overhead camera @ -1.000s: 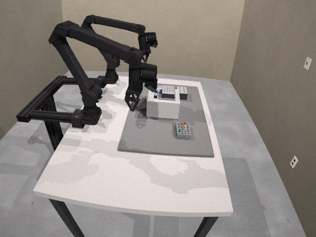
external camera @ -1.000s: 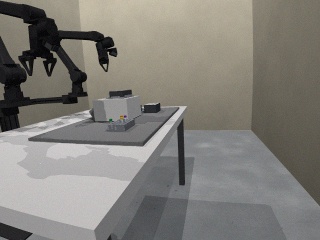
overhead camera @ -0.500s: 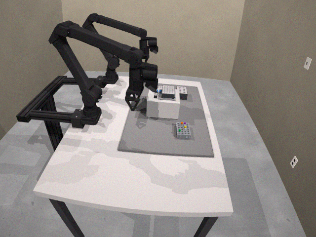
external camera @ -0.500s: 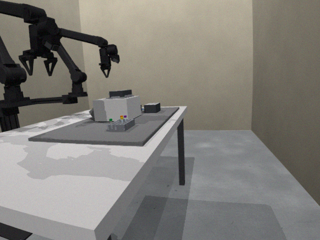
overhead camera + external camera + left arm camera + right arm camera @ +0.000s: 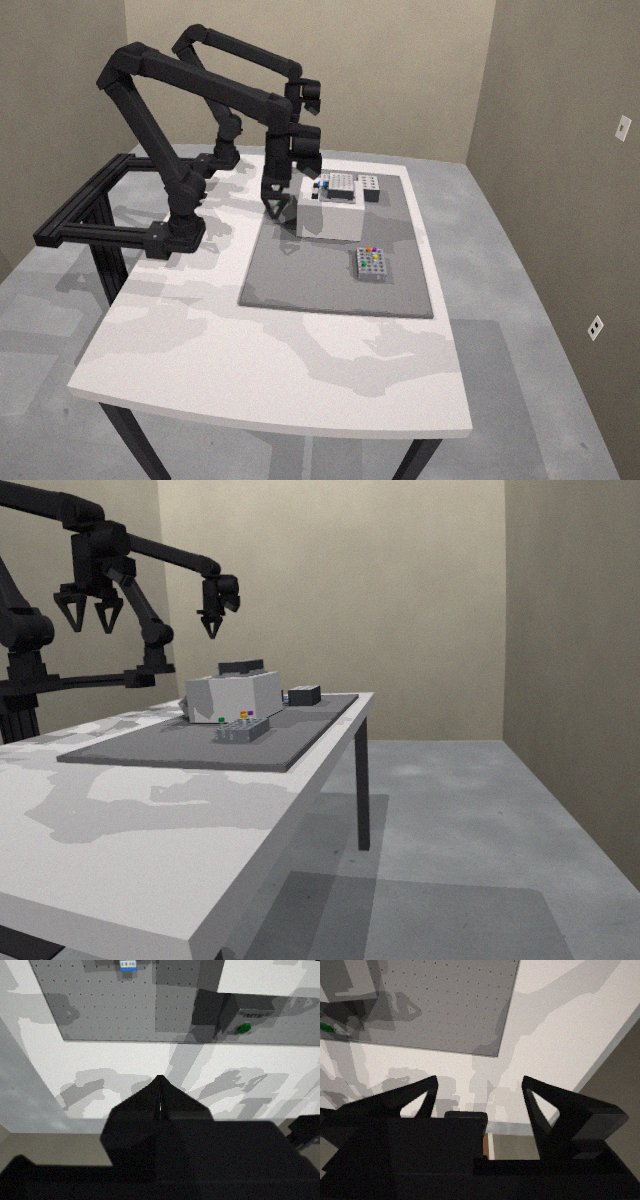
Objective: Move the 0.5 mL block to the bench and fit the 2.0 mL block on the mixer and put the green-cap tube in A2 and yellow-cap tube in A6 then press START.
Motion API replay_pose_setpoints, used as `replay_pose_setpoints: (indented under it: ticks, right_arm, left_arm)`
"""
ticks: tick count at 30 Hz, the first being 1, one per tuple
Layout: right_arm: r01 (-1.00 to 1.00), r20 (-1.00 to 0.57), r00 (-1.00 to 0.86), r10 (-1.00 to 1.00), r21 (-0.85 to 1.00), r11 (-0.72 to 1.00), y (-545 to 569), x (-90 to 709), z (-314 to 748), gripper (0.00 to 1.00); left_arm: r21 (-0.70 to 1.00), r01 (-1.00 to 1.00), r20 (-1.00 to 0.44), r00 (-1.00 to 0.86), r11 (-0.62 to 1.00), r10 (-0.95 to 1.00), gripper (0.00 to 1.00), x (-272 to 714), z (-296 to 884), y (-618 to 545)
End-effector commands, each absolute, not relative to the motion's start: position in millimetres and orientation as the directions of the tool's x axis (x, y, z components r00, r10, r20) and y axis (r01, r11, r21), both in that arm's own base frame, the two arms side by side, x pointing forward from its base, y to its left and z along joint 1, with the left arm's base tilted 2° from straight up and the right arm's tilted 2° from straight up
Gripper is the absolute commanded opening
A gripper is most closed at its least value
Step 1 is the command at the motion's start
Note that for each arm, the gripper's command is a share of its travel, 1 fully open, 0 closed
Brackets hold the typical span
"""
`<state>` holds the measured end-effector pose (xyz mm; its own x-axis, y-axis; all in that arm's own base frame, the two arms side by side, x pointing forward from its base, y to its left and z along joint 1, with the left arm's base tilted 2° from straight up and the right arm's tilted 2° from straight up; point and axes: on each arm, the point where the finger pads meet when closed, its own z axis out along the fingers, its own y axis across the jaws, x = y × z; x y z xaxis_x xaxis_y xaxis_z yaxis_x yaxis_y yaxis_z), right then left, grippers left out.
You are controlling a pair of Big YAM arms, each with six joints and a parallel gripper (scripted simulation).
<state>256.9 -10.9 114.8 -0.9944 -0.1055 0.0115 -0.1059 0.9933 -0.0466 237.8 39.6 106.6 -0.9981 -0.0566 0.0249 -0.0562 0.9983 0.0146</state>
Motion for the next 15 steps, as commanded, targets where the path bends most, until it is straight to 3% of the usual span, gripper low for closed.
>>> replay_pose_setpoints:
  ticks: [1,15]
  right_arm:
    - [-0.183,-0.023,-0.983,-0.184,-0.051,0.982,1.9,287.5,124.7,1.00]
    - [-0.443,-0.023,-0.895,-0.445,-0.066,0.894,63.3,323.8,125.1,1.00]
  left_arm:
    - [0.021,0.011,-0.070,-0.997,1.000,0.012,0.00,271.3,142.1,42.0]
    - [0.030,-0.006,-0.095,-0.995,1.000,-0.003,0.00,275.0,146.1,40.5]
